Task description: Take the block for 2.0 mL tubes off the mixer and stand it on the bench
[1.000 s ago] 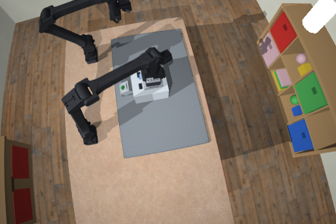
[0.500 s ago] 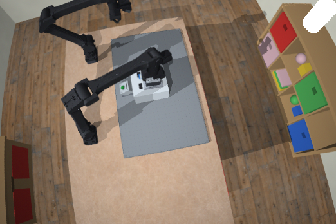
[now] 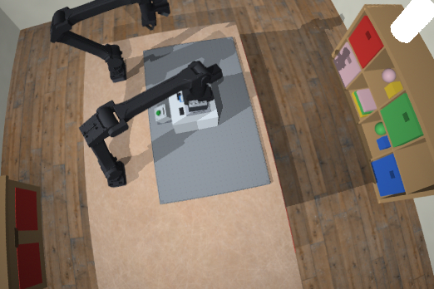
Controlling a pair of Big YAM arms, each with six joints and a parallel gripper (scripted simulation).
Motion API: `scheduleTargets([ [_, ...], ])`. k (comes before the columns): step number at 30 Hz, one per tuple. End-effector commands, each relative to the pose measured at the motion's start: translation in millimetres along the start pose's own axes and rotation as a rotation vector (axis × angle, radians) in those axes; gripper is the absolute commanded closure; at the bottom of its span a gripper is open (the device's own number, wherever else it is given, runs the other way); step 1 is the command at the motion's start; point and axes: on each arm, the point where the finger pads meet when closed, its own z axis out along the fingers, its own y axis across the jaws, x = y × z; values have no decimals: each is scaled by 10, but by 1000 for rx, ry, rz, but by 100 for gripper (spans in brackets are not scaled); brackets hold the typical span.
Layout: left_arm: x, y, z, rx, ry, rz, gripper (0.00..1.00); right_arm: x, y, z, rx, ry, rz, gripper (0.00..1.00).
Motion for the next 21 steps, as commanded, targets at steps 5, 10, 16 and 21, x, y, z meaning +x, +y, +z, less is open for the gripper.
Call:
scheduleTargets([
  [5,43,14,-7,2,6,-12,100,-179,-193,-558,117,-62,-20,100],
  [10,44,13,-5,3,7,-12,100,-156,-136,-625,114,-60,-20,100],
  [16,45,12,-3,3,8,-11,100,-154,-126,-650,118,-62,-20,100],
  [21,46,12,-2,3,8,-11,100,-155,-120,-670,121,-64,-21,100],
])
